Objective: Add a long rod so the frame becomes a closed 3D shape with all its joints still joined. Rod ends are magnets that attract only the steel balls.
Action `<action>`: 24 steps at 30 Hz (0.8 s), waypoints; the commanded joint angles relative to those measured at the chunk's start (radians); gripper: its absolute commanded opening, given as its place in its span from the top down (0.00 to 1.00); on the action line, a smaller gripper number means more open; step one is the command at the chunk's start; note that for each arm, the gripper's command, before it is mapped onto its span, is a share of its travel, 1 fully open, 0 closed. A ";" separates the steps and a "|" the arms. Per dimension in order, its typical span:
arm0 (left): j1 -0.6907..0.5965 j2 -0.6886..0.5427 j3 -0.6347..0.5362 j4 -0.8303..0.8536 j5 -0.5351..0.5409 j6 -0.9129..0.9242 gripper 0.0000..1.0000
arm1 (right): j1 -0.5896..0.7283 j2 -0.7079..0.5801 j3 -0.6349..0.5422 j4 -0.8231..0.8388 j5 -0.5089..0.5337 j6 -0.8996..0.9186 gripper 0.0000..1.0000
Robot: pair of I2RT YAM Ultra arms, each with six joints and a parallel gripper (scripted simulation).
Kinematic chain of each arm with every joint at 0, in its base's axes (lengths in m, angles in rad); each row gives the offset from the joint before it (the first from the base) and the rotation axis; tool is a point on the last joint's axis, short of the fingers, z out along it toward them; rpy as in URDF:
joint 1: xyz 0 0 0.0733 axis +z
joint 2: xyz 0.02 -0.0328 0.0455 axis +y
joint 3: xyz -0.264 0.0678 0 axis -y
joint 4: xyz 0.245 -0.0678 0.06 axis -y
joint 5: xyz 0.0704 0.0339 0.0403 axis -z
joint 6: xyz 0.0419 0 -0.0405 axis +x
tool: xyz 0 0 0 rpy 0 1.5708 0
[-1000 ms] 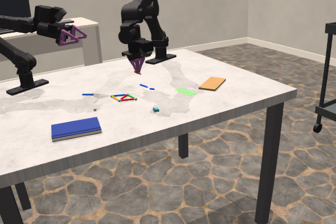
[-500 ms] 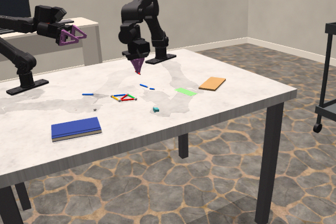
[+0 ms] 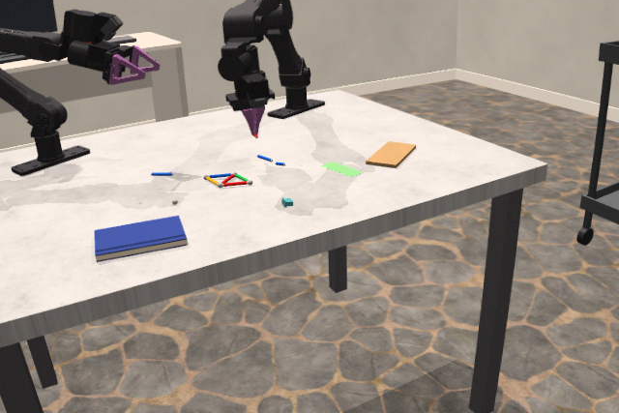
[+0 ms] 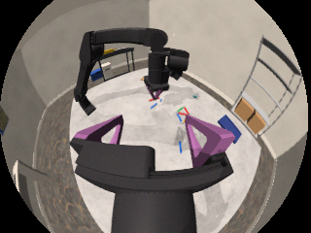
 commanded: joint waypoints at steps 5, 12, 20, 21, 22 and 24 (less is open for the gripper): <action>-0.016 -0.029 0.033 0.003 -0.010 0.111 1.00 | -0.006 -0.021 0.002 -0.018 -0.001 0.002 0.00; -0.017 -0.031 0.032 0.008 -0.012 0.193 1.00 | -0.006 -0.021 0.002 -0.018 -0.001 0.002 0.00; -0.018 -0.034 0.030 0.017 -0.008 0.293 1.00 | -0.006 -0.021 0.002 -0.018 -0.001 0.002 0.00; -0.011 -0.034 0.029 0.018 -0.013 0.311 1.00 | -0.006 -0.021 0.002 -0.018 -0.001 0.002 0.00; -0.011 -0.034 0.029 0.016 -0.011 0.313 1.00 | -0.006 -0.021 0.002 -0.018 -0.001 0.002 0.00; -0.012 -0.035 0.028 0.020 -0.013 0.347 1.00 | -0.006 -0.021 0.002 -0.018 -0.001 0.002 0.00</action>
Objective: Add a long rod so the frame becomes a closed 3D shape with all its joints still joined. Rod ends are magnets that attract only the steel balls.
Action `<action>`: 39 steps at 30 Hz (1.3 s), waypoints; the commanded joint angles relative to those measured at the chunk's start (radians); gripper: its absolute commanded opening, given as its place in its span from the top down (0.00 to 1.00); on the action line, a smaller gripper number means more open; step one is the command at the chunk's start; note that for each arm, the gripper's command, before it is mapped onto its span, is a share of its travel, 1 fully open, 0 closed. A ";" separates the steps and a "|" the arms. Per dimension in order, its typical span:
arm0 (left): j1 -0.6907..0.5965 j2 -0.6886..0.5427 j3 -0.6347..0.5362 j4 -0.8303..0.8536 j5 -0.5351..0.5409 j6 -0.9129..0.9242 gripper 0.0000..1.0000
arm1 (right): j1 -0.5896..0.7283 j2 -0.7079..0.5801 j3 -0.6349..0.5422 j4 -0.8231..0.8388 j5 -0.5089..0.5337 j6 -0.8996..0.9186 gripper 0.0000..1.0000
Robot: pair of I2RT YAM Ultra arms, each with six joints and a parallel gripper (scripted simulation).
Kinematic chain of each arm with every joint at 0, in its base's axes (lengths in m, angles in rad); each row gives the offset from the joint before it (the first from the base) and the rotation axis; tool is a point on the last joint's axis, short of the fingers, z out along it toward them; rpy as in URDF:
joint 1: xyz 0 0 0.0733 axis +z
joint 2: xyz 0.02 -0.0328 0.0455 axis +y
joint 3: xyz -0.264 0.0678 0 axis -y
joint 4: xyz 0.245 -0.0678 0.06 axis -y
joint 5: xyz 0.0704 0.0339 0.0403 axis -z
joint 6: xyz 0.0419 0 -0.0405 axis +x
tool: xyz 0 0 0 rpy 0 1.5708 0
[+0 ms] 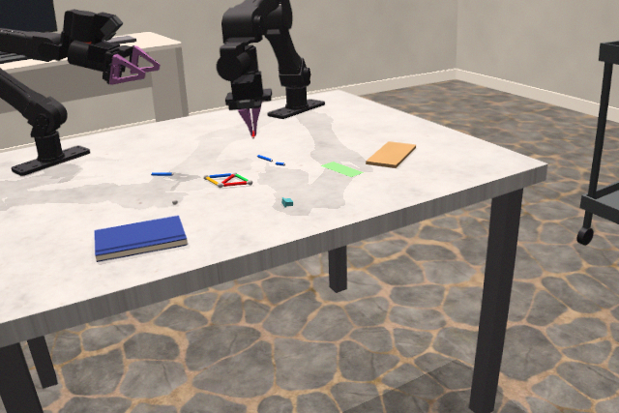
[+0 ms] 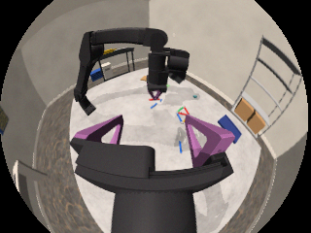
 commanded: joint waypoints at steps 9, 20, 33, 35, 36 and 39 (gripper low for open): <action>-0.012 -0.038 0.026 0.020 -0.005 0.155 1.00 | -0.006 -0.021 0.002 -0.018 -0.001 0.002 0.00; -0.006 -0.042 0.021 0.023 -0.007 0.264 1.00 | -0.006 -0.021 0.002 -0.018 -0.001 0.002 0.00; -0.006 -0.047 0.015 0.026 -0.005 0.393 1.00 | -0.006 -0.021 0.002 -0.018 -0.001 0.002 0.00; -0.005 -0.048 0.014 0.027 -0.005 0.398 1.00 | -0.006 -0.021 0.002 -0.018 -0.001 0.002 0.00; -0.005 -0.048 0.014 0.027 -0.005 0.398 1.00 | -0.006 -0.021 0.002 -0.018 -0.001 0.002 0.00; -0.005 -0.048 0.014 0.027 -0.004 0.398 1.00 | -0.006 -0.021 0.002 -0.018 -0.001 0.002 0.00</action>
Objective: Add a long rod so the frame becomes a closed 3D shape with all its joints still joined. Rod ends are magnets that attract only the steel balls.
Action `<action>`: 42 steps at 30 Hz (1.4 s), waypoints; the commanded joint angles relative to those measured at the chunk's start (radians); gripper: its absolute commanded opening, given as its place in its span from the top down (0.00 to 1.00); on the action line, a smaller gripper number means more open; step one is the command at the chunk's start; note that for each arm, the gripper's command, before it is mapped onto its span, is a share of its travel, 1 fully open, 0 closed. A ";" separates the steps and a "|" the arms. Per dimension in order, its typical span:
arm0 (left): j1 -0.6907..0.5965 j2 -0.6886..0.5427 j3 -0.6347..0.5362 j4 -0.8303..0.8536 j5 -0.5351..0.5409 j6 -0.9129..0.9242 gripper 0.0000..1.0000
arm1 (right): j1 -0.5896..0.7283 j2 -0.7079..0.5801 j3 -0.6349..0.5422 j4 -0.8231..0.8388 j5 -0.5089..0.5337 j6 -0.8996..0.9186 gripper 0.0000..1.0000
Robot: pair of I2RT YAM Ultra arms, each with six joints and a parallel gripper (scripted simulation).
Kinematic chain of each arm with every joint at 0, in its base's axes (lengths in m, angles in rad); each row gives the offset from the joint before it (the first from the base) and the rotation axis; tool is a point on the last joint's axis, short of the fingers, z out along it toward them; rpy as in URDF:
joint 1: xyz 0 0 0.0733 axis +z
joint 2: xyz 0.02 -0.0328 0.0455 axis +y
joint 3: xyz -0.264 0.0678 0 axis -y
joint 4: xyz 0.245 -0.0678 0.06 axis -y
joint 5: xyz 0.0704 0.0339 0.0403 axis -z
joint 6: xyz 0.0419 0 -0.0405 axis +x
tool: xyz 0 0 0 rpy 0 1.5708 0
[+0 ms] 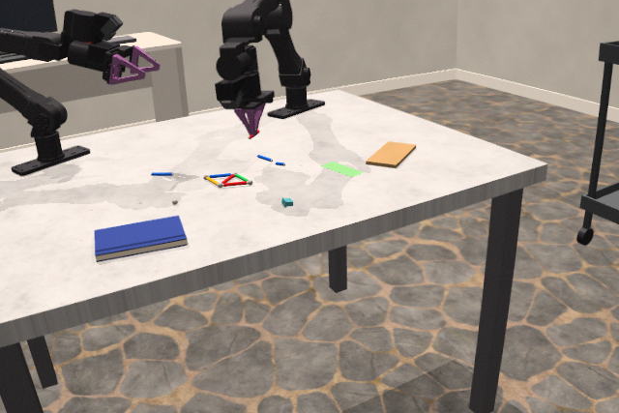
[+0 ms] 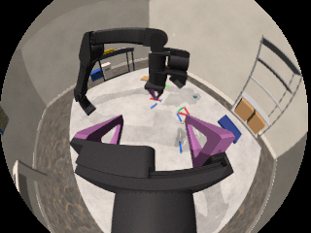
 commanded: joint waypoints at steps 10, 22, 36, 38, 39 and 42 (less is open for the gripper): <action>-0.005 -0.049 0.013 0.013 -0.003 0.015 1.00 | -0.006 -0.021 0.002 -0.018 -0.001 0.002 0.00; -0.004 -0.096 -0.074 0.147 0.018 0.072 1.00 | -0.006 -0.021 0.002 -0.018 -0.001 0.002 0.00; 0.024 -0.370 -0.517 0.633 0.119 0.318 1.00 | -0.006 -0.021 0.002 -0.018 -0.001 0.002 0.00; 0.033 -0.421 -0.605 0.727 0.152 0.372 1.00 | -0.006 -0.021 0.002 -0.018 -0.001 0.002 0.00; 0.038 -0.446 -0.638 0.769 0.168 0.396 1.00 | -0.006 -0.021 0.002 -0.018 -0.001 0.002 0.00; 0.054 -0.496 -0.740 0.869 0.208 0.433 1.00 | -0.006 -0.021 0.002 -0.018 -0.001 0.002 0.00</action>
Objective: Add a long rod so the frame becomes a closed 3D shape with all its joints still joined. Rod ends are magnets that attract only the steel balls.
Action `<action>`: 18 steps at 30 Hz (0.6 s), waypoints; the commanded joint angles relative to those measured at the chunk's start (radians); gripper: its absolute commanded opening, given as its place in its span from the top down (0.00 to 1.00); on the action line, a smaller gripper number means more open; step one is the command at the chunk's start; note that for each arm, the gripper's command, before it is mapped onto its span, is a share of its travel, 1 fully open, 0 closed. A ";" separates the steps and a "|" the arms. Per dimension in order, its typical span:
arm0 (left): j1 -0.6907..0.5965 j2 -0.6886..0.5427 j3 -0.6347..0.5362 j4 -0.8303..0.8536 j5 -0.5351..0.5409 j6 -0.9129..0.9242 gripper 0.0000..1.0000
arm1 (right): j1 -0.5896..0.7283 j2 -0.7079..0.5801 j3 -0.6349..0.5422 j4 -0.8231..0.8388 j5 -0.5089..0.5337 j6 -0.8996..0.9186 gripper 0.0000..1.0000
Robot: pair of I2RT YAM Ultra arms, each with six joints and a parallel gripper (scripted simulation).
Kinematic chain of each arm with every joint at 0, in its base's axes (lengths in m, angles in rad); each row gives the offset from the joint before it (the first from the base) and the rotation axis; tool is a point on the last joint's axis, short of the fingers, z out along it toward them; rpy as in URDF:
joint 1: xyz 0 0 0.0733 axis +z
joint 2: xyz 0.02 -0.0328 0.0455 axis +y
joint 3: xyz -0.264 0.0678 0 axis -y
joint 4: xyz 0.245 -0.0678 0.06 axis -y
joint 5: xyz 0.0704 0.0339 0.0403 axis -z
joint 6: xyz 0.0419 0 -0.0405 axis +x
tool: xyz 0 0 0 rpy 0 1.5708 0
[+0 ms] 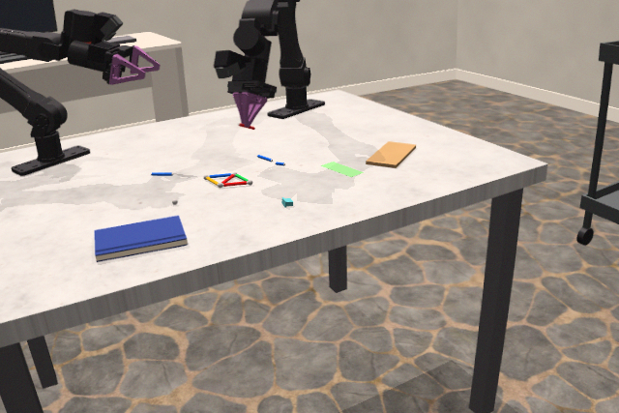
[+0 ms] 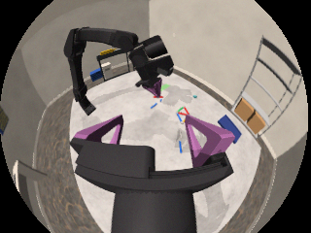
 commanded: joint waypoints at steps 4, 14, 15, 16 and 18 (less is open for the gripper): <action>0.040 -0.096 -0.161 0.251 0.097 0.103 1.00 | -0.006 -0.021 0.002 -0.018 -0.001 0.002 0.00; 0.085 -0.171 -0.363 0.420 0.177 0.180 1.00 | -0.006 -0.021 0.002 -0.018 -0.001 0.002 0.00; 0.090 -0.176 -0.378 0.436 0.185 0.188 1.00 | -0.006 -0.021 0.002 -0.018 -0.001 0.002 0.00; 0.091 -0.176 -0.381 0.442 0.188 0.188 1.00 | -0.006 -0.021 0.002 -0.018 -0.001 0.002 0.00; 0.098 -0.182 -0.403 0.480 0.211 0.207 1.00 | -0.006 -0.021 0.002 -0.018 -0.001 0.002 0.00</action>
